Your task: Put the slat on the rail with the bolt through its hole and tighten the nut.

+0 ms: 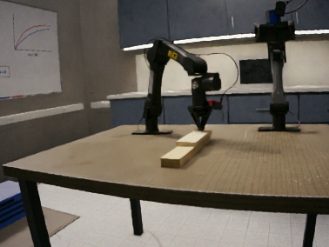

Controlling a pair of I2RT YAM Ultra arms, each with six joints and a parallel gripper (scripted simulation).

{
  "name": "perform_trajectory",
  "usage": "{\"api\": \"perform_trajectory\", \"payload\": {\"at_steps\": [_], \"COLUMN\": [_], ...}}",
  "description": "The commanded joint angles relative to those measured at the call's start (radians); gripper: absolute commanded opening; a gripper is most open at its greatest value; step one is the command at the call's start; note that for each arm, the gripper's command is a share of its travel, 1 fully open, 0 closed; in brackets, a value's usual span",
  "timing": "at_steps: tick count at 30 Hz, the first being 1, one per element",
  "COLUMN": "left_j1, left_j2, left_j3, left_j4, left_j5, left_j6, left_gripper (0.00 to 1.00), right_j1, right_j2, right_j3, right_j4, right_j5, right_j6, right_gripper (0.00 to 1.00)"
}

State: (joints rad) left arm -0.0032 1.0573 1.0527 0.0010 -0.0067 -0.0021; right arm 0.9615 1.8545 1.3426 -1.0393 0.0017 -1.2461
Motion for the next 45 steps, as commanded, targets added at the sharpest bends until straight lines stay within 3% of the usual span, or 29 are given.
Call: {"api": "perform_trajectory", "payload": {"at_steps": [1, 17, 45], "left_j1": [0.000, 0.000, 0.000], "left_j2": [-0.002, -0.002, -0.002], "left_j3": [0.005, 0.005, 0.005], "left_j4": [0.005, 0.005, 0.005], "left_j5": [0.000, 0.000, 0.000], "left_j6": [0.000, 0.000, 0.000], "left_gripper": [1.00, 1.00, 1.00], "right_j1": [0.000, 0.000, -0.004], "right_j2": [-0.009, -0.013, 0.004], "right_j3": [0.007, 0.007, 0.022], "right_j4": [0.003, 0.003, -0.015], "right_j5": [0.000, 0.000, -0.009], "right_j6": [0.000, 0.029, 0.995], "right_gripper": [0.12, 0.12, 0.12]}}
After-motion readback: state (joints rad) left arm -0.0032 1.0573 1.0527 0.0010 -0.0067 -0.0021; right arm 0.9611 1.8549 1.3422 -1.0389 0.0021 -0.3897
